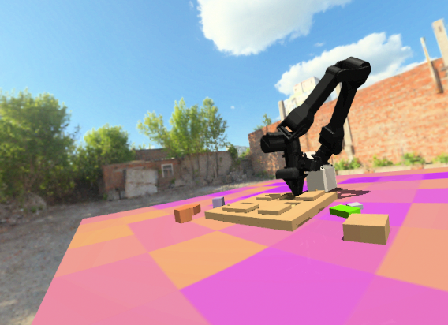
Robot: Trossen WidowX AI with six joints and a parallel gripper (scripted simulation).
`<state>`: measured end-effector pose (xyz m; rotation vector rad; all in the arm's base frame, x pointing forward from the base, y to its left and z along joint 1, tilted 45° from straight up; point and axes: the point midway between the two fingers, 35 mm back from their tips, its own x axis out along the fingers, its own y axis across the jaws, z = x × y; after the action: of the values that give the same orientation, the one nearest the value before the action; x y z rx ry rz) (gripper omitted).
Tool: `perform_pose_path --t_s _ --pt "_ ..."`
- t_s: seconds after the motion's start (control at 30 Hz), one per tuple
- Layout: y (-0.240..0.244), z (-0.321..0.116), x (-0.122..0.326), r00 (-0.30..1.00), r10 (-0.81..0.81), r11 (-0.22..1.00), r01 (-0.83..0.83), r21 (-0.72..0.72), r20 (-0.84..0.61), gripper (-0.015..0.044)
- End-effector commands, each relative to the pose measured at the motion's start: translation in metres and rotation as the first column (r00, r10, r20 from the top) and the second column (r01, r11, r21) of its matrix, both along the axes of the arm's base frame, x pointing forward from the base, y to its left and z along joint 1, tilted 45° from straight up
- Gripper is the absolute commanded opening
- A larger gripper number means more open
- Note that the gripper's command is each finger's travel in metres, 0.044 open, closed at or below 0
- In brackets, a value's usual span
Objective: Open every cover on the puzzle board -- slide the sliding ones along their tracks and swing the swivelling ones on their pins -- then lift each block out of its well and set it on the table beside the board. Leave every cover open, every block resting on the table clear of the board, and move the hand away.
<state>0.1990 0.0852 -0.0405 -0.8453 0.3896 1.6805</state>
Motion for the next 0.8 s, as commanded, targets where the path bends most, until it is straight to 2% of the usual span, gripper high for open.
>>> perform_pose_path --t_s 0.0,0.2,0.77 --pt "0.000 0.000 0.000 1.000 0.001 1.000 -0.001 0.000 0.001 0.0117" --pt "0.000 0.000 0.000 1.000 0.001 1.000 -0.001 0.000 0.001 0.0080" --pt "-0.012 0.010 0.003 1.000 -0.001 1.000 0.001 -0.001 0.001 0.0080"
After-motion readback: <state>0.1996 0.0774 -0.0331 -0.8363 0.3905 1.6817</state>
